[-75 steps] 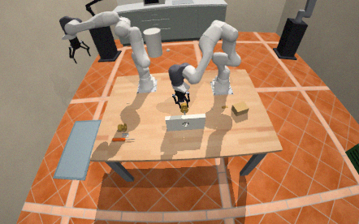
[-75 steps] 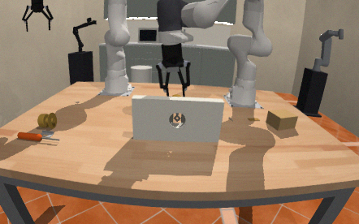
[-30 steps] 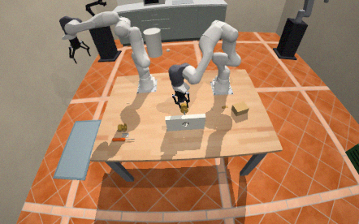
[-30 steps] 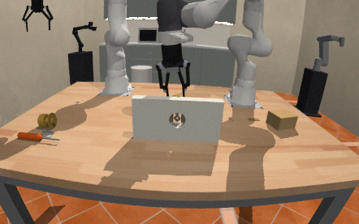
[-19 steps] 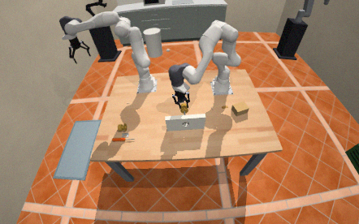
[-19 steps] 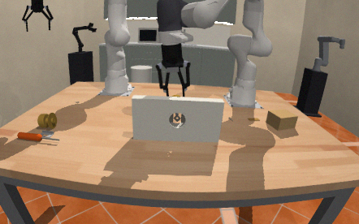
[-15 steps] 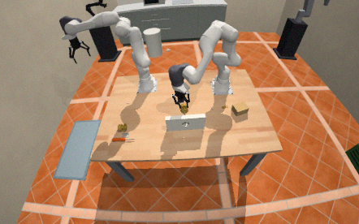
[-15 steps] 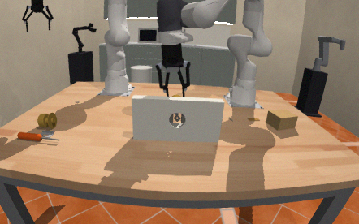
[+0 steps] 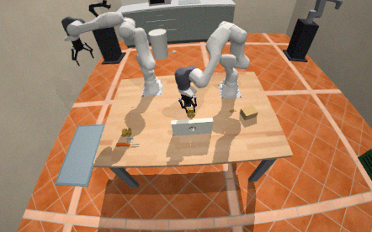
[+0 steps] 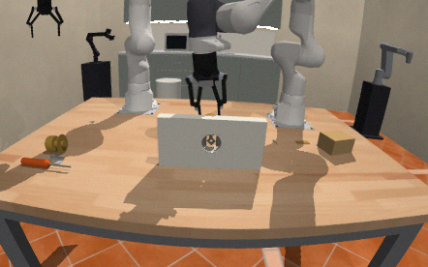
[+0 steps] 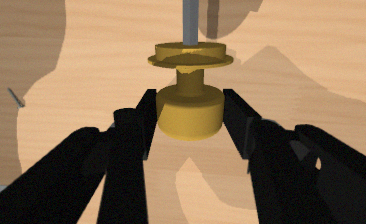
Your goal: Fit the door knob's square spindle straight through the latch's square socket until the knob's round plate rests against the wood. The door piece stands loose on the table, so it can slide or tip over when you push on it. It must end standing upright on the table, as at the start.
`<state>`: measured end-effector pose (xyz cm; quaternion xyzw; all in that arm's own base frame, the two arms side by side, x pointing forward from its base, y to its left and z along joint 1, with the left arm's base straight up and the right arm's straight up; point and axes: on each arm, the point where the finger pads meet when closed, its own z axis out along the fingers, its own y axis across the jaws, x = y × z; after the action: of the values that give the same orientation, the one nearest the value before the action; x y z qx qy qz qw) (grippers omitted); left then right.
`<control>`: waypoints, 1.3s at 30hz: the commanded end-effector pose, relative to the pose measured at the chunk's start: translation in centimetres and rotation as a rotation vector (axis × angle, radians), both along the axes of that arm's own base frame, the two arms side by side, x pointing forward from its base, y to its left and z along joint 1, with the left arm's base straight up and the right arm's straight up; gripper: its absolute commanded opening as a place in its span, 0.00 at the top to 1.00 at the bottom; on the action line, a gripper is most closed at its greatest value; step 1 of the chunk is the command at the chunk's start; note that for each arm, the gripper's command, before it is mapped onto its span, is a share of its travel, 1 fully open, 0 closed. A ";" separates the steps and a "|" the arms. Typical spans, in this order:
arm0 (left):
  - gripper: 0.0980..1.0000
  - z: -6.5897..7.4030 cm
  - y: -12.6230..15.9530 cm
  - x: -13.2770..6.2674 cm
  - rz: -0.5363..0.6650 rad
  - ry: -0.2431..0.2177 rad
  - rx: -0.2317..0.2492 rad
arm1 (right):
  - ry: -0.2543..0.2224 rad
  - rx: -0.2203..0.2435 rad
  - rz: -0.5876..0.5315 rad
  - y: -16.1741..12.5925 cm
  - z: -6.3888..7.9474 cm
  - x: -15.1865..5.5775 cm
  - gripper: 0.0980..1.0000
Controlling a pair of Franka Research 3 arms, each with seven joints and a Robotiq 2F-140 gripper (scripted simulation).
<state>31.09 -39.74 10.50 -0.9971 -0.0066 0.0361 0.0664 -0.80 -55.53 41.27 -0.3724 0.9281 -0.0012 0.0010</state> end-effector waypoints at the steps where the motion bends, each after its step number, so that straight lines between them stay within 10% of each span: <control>1: 0.64 0.2 -0.1 0.3 -0.008 -0.004 -0.002 | 0.003 0.001 0.004 0.1 0.0 -0.2 0.00; 39: 0.64 0.2 0.0 0.9 -0.008 -0.003 0.000 | 0.003 0.001 0.004 0.1 0.0 -0.2 0.00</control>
<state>31.62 -39.69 10.50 -0.9970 -0.0054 0.0366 0.0674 -0.80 -55.53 41.27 -0.3724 0.9281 -0.0011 0.0010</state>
